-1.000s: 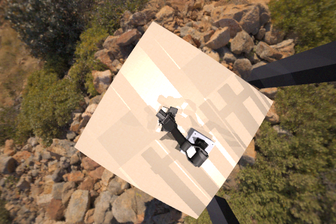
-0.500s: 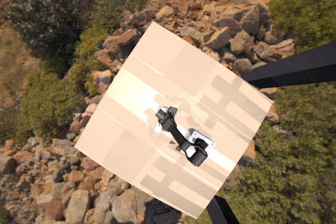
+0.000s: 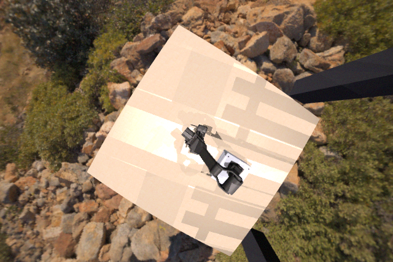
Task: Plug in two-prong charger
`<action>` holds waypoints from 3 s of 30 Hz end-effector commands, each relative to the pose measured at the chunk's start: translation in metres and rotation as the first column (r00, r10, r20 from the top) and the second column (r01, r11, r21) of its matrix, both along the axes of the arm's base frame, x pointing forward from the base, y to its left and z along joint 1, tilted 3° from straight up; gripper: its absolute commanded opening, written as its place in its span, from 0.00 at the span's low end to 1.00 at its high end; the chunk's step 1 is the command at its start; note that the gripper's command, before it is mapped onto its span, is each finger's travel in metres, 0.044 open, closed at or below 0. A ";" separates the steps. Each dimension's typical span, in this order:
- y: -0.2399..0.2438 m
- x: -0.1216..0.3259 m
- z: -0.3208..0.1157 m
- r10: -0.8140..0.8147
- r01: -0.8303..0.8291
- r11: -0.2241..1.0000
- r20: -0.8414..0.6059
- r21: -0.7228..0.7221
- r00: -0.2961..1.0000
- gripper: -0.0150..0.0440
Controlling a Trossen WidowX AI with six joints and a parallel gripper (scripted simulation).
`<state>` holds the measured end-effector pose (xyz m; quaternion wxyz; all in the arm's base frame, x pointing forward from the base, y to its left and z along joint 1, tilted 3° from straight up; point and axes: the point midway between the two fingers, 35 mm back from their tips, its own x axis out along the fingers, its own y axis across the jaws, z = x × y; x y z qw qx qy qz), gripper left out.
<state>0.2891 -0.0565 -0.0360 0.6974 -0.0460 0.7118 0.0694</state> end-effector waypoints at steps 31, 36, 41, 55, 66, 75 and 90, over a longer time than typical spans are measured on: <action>0.000 -0.001 0.001 -0.005 0.005 1.000 -0.004 0.000 1.000 0.25; 0.000 0.000 0.001 -0.005 0.005 1.000 -0.004 0.000 1.000 0.25; 0.000 0.000 0.002 -0.005 0.005 1.000 -0.004 0.000 1.000 0.25; 0.000 0.001 0.001 -0.005 0.005 1.000 -0.004 0.000 1.000 0.25; 0.000 0.002 0.001 -0.005 0.005 1.000 -0.004 0.000 1.000 0.25; 0.001 0.005 0.001 -0.005 0.005 1.000 -0.004 0.000 1.000 0.25; 0.001 0.010 0.001 -0.005 0.005 1.000 -0.003 0.000 1.000 0.25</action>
